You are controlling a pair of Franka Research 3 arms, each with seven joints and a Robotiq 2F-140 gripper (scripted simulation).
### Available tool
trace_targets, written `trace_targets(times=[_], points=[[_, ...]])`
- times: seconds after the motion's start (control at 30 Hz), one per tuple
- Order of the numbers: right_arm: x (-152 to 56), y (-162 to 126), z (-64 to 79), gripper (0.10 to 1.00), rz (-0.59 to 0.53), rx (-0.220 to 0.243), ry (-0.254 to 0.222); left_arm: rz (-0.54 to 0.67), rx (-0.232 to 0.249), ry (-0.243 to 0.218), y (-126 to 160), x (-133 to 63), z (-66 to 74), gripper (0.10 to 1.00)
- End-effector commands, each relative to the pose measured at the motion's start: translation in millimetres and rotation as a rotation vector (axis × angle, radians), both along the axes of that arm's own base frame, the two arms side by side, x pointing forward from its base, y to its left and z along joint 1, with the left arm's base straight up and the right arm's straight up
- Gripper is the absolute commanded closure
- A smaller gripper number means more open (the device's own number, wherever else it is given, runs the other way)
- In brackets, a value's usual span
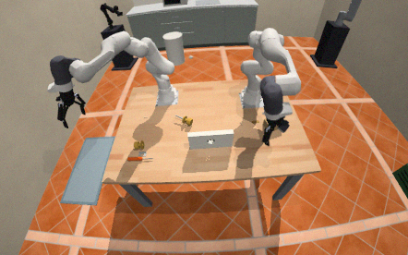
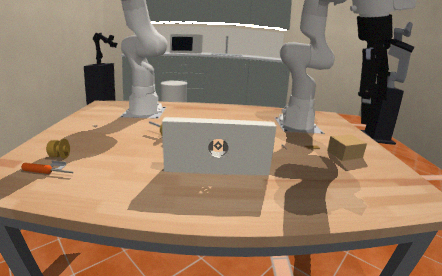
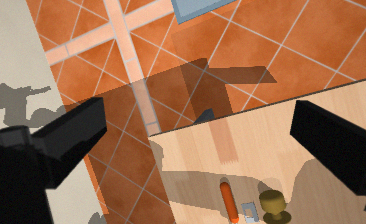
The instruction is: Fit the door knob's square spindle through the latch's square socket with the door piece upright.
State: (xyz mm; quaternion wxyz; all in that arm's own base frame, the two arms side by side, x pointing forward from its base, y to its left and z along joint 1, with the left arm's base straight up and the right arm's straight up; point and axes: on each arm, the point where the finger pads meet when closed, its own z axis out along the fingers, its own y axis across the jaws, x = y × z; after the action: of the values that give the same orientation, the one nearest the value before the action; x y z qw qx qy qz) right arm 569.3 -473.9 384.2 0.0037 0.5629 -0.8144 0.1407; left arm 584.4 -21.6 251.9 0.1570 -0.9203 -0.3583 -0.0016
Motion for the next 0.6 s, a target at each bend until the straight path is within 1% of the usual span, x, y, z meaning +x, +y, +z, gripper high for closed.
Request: trace_targets(times=[0.0, 0.13, 0.47, 0.53, 0.57], points=[[-17.4, -8.9, 0.2, 0.098, 0.013, 0.01, 0.016, 0.007, -0.002, -0.004, -0.2, 0.8, -0.1, 0.098], [-33.0, -19.3, 1.1, 0.098, -0.001, 0.015, 0.022, 0.007, -0.002, -0.004, -0.2, 0.8, -0.1, 0.098], [-80.4, -47.3, 3.8, 0.098, -0.041, 0.032, 0.039, 0.007, -0.002, -0.004, -0.2, 0.8, -0.1, 0.098], [-80.4, -47.3, 3.8, 0.098, -0.041, 0.032, 0.039, 0.007, -0.002, -0.004, -0.2, 0.8, -0.1, 0.098], [-94.0, -54.4, 4.5, 0.098, -0.053, 0.037, 0.043, 0.007, -0.002, -0.004, -0.2, 0.8, -0.1, 0.098]])
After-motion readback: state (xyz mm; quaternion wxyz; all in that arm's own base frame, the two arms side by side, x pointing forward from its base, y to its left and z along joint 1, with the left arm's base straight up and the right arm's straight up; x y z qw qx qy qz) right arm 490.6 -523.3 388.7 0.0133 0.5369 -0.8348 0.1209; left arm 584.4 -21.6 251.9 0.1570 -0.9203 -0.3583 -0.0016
